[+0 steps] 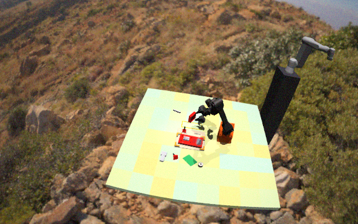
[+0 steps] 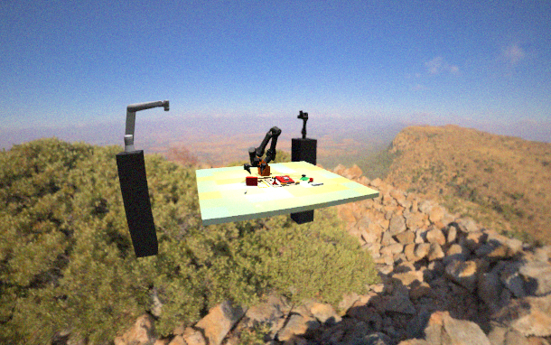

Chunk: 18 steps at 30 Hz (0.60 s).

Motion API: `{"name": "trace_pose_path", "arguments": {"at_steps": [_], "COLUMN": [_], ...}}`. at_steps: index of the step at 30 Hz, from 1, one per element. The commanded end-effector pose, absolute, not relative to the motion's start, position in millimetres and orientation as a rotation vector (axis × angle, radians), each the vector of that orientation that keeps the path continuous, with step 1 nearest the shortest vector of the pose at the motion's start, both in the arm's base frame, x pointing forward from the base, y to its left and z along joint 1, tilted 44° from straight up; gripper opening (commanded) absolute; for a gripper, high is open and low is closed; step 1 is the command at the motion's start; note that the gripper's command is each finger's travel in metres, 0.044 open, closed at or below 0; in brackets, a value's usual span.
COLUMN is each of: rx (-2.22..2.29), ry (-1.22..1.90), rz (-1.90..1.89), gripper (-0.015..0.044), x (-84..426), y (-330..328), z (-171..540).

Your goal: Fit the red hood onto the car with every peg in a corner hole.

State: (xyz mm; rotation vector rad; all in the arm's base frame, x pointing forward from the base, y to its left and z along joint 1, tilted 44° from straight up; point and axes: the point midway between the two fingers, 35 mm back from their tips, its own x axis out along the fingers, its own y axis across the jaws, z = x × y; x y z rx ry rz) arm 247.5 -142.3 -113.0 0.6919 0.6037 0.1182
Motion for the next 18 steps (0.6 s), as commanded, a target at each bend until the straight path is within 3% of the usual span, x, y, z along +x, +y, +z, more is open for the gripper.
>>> {"name": "trace_pose_path", "arguments": {"at_steps": [1,18], "rx": [0.908,2.125], "ry": [0.612,0.616], "rz": [0.047,-0.372], "gripper": [0.0440,0.0440], "x": [245.4,224.3], "y": [-148.5,-158.8], "z": [-106.7,-88.4]}}
